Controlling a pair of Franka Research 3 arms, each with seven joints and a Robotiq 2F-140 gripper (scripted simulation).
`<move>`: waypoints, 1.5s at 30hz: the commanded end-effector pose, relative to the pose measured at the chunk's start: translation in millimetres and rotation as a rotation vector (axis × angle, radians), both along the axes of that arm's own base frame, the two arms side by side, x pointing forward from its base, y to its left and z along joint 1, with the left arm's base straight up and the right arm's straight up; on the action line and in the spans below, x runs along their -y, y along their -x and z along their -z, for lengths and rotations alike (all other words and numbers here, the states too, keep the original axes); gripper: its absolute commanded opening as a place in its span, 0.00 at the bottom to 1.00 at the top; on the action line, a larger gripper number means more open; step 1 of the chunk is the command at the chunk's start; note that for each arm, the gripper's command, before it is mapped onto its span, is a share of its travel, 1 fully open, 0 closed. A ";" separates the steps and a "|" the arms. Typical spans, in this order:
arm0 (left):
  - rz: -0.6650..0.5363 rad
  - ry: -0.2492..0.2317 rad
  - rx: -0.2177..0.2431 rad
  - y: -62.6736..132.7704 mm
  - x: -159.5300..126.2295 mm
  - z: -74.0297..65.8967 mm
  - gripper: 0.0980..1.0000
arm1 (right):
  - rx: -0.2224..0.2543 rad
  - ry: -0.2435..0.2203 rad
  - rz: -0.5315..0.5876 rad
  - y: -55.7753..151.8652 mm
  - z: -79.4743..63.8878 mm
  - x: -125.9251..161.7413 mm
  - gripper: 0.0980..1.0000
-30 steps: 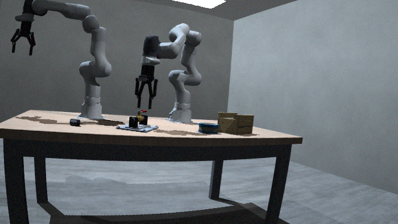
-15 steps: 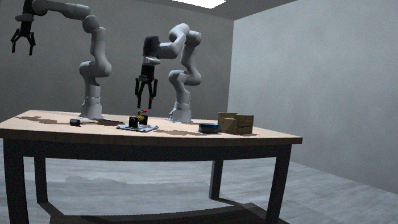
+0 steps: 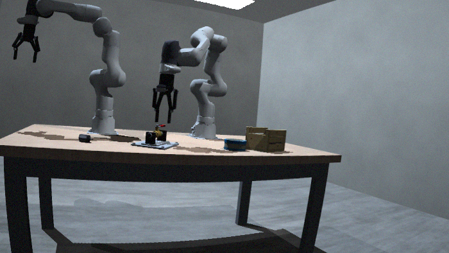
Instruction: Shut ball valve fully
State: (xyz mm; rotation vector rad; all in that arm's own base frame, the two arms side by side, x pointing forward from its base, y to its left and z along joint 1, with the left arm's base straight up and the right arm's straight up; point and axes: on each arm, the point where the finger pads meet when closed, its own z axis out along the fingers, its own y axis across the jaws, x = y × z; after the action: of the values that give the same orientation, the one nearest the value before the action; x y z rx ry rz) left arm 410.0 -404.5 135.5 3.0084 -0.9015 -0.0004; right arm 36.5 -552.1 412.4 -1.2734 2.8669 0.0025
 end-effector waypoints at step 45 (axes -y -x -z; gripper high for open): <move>-0.001 -0.001 0.001 0.2 -0.3 25.0 0.40 | 0.000 0.000 0.000 0.0 -0.1 0.0 1.00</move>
State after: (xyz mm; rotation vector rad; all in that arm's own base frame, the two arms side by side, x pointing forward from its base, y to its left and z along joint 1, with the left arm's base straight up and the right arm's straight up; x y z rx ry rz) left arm 409.8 -404.0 112.8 3.0079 -0.9053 -0.0025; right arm 36.5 -552.1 412.4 -1.2734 2.8669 0.0025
